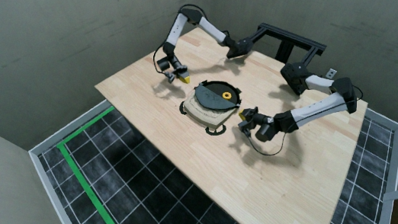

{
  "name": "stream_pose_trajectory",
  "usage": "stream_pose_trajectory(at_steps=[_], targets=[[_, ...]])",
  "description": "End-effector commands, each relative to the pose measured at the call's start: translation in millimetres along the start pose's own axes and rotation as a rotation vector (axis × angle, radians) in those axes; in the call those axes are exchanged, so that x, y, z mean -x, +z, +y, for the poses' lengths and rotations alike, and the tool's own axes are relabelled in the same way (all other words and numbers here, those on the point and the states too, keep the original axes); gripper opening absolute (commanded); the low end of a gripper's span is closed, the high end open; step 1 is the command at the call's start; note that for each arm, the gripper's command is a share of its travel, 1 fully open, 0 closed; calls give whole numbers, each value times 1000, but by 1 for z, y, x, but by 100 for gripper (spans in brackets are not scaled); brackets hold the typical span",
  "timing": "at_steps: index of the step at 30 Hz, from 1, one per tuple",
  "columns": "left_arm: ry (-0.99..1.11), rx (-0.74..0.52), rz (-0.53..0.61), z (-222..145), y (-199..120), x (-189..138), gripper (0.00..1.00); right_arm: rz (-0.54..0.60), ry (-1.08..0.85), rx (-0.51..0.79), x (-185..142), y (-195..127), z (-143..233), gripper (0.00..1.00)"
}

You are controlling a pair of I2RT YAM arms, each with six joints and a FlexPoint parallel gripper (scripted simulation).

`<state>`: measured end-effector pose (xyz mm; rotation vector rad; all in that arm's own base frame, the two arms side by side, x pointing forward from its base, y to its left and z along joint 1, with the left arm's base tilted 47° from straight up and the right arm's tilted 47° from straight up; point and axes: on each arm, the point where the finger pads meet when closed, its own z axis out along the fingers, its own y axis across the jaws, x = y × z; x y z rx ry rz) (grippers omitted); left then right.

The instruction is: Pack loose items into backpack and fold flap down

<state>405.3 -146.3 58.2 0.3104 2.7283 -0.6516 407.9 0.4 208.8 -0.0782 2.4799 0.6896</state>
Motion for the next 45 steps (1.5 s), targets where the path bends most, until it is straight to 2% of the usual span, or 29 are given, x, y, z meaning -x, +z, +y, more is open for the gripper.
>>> stream_pose_trajectory(at_steps=[1,7,9,10,11,16,20,29,35,38,43,44,45], targets=[[63,-30,-27,-14,9,12,0,10,-27,12,0,17,1,0],[41,-13,-11,-10,33,5,0,8,-21,6,0,37,1,0],[41,-13,-11,-10,33,5,0,8,-21,6,0,37,1,0],[63,-17,-63,-19,19,20,0,-6,-24,2,5,37,0,0],[46,-14,-25,-12,37,11,0,9,-21,7,0,44,1,0],[48,-15,-27,-13,53,12,0,9,-22,7,0,60,2,0],[51,-17,-76,-14,34,26,0,-40,-28,-10,15,45,-2,0],[38,-14,-65,-9,34,22,0,-21,-35,7,9,47,5,0],[41,-16,-59,-10,37,18,0,-25,-27,-4,13,53,-1,0],[38,-15,-12,-9,58,6,0,-3,-30,6,6,63,3,0],[50,-18,-32,-14,55,12,0,8,-20,5,1,68,1,0],[54,-22,-43,-16,52,15,0,-15,-17,-5,9,62,-5,0],[47,-19,-25,-13,60,10,0,-9,-20,-2,7,65,-2,0]])
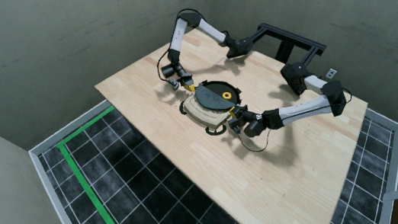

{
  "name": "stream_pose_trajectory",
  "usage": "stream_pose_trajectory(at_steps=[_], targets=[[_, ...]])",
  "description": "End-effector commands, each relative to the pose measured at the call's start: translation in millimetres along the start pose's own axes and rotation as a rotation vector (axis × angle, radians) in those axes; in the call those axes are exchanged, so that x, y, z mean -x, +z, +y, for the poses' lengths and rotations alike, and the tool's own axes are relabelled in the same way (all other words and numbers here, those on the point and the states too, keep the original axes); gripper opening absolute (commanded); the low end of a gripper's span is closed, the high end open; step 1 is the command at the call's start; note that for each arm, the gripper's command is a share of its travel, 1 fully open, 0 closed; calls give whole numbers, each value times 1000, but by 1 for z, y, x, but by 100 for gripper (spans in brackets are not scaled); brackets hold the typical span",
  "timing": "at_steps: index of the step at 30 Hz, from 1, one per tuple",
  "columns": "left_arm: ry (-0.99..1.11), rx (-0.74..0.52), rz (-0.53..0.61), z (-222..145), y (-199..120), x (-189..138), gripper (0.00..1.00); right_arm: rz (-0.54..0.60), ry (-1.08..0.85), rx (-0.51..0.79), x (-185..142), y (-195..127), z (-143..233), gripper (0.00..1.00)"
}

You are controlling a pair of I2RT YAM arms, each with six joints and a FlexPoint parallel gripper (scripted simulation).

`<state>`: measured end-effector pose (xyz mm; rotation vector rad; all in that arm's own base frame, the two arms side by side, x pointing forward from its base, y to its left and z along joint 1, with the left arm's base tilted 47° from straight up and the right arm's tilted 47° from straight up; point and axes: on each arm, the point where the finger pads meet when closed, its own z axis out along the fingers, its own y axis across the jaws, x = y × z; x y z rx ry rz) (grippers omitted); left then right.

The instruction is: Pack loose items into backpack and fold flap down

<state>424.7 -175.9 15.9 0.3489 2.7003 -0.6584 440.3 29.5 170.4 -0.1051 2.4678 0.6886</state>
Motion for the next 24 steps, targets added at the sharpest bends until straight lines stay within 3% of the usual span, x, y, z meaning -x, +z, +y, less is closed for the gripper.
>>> stream_pose_trajectory(at_steps=[1,15,16,19,24], targets=[[13,-6,-4,-8,9,2,0,4,-1,-5,1,10,-1,0],[17,-6,-12,-9,20,6,0,11,-1,-2,-2,24,0,0],[29,-8,-60,-14,3,20,0,0,6,-10,1,22,-5,0],[18,-6,-14,-9,24,6,0,14,-2,0,-3,29,1,0],[21,-9,-22,-11,26,9,0,13,0,-1,-3,34,0,0]])
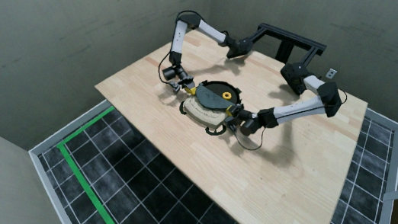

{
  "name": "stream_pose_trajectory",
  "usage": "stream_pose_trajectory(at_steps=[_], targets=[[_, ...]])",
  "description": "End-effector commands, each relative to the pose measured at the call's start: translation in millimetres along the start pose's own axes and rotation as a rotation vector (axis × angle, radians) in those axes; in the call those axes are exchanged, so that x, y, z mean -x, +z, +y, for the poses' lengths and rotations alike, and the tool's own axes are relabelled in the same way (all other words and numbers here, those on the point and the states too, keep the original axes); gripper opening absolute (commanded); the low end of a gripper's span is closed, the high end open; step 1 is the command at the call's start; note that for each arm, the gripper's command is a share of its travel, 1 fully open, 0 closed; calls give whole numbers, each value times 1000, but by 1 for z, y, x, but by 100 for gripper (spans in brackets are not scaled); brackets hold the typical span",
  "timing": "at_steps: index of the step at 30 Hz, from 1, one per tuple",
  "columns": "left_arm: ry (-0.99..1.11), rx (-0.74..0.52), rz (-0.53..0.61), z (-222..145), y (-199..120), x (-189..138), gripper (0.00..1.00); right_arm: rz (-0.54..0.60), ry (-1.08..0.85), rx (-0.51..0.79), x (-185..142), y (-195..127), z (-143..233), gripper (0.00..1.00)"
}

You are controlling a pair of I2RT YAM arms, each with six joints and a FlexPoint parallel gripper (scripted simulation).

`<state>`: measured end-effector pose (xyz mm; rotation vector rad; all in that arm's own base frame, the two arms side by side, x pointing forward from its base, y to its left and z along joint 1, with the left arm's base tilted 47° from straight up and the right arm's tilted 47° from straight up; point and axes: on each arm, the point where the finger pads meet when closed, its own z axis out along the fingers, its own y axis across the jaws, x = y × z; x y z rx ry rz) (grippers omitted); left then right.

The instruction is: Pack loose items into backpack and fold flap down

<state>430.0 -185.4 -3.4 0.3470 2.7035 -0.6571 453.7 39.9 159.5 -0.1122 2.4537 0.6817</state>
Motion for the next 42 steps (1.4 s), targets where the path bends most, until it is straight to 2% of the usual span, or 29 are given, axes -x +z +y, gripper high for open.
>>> stream_pose_trajectory(at_steps=[1,33,42], targets=[[20,-9,-16,-11,8,7,0,26,10,-1,-8,15,-1,0],[19,-6,-15,-11,36,6,0,27,5,1,-9,44,1,0],[9,-1,-22,-7,29,4,0,44,17,-2,-17,44,0,0]])
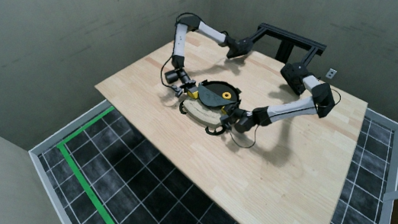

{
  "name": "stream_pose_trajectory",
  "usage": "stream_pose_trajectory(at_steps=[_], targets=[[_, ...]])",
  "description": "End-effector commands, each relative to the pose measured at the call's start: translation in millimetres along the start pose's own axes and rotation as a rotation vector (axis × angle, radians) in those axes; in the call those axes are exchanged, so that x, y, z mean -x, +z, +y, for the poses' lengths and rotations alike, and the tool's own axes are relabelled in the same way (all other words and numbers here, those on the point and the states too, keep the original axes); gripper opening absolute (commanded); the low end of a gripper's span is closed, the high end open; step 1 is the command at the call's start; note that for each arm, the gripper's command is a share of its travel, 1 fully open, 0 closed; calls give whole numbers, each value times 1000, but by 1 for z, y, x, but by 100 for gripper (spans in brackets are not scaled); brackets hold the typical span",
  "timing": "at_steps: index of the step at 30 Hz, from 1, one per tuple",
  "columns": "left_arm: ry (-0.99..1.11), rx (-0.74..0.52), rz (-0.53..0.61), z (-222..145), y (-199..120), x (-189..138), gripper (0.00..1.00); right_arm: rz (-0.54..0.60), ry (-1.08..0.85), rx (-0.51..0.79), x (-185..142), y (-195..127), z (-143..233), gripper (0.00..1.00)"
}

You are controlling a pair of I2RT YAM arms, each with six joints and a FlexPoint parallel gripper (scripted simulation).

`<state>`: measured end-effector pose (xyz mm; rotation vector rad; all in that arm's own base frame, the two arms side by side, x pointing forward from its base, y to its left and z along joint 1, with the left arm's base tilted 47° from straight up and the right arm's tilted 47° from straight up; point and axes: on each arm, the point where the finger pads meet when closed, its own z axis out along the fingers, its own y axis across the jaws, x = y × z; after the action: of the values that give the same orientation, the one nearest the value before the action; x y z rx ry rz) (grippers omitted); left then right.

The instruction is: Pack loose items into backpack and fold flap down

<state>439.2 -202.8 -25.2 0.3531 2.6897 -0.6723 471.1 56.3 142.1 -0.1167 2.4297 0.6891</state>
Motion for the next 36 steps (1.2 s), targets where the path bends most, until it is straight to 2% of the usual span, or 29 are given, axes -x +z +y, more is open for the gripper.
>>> stream_pose_trajectory(at_steps=[1,10,17,18,24,36], targets=[[4,11,-16,-4,-2,4,0,68,23,-10,-22,15,-2,0],[2,12,-10,-4,-2,0,0,35,3,-10,-16,4,5,0],[6,5,-11,-3,-2,2,0,34,2,-9,-17,4,6,0],[6,6,-11,-3,-2,2,0,62,25,-14,-26,13,-4,0],[6,6,-11,-3,-2,2,0,31,4,-13,-19,2,3,0],[6,6,-12,-3,-2,1,0,39,9,-14,-23,6,1,0]])
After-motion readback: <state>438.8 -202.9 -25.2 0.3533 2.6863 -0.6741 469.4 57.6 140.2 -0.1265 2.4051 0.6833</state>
